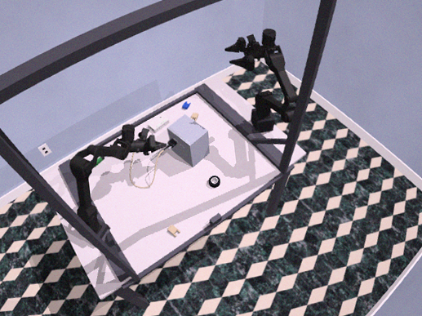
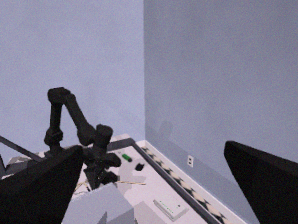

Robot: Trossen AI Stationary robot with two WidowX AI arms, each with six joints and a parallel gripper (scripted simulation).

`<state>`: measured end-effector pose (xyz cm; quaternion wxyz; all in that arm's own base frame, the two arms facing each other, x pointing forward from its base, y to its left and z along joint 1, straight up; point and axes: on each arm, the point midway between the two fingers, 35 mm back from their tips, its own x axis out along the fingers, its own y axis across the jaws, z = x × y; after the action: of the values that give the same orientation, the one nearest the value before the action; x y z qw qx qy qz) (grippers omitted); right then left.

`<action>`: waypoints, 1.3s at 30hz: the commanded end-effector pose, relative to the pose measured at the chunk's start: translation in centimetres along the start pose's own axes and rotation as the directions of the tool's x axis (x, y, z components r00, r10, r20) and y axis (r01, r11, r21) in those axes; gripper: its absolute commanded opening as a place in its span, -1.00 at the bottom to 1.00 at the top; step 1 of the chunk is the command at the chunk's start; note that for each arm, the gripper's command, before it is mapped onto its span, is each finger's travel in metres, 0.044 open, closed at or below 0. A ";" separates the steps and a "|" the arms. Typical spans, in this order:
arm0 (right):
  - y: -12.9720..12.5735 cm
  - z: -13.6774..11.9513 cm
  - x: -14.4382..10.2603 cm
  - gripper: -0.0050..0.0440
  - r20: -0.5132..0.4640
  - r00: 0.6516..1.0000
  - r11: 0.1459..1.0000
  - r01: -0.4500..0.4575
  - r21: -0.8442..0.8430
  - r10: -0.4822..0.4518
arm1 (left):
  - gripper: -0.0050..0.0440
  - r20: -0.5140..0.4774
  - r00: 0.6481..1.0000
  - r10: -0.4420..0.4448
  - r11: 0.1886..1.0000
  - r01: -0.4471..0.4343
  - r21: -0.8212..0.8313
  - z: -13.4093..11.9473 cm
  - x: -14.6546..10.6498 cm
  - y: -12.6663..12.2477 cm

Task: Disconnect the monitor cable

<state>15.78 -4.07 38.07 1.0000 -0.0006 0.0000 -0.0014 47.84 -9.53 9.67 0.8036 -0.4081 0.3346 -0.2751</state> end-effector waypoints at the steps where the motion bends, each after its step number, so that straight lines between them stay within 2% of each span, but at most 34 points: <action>1: 0.1 0.3 0.0 1.00 0.001 1.000 1.000 -0.003 -0.004 0.003 | -0.80 0.017 0.999 -0.036 0.999 0.036 -0.013 0.7 -0.2 -0.8; 28: 0.1 0.3 0.0 1.00 0.001 1.000 1.000 -0.003 -0.004 0.003 | -0.80 0.033 0.985 -0.171 0.963 0.175 -0.206 0.6 -0.1 -0.3; 39: 0.1 0.3 0.0 1.00 0.001 1.000 1.000 -0.003 -0.004 0.003 | -0.80 0.052 0.969 -0.242 0.920 0.246 -0.306 0.5 -0.1 0.0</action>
<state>15.78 -4.07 38.07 1.0000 -0.0006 0.0000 -0.0014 47.93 -9.28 8.98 0.6972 -0.5595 0.3267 -0.3068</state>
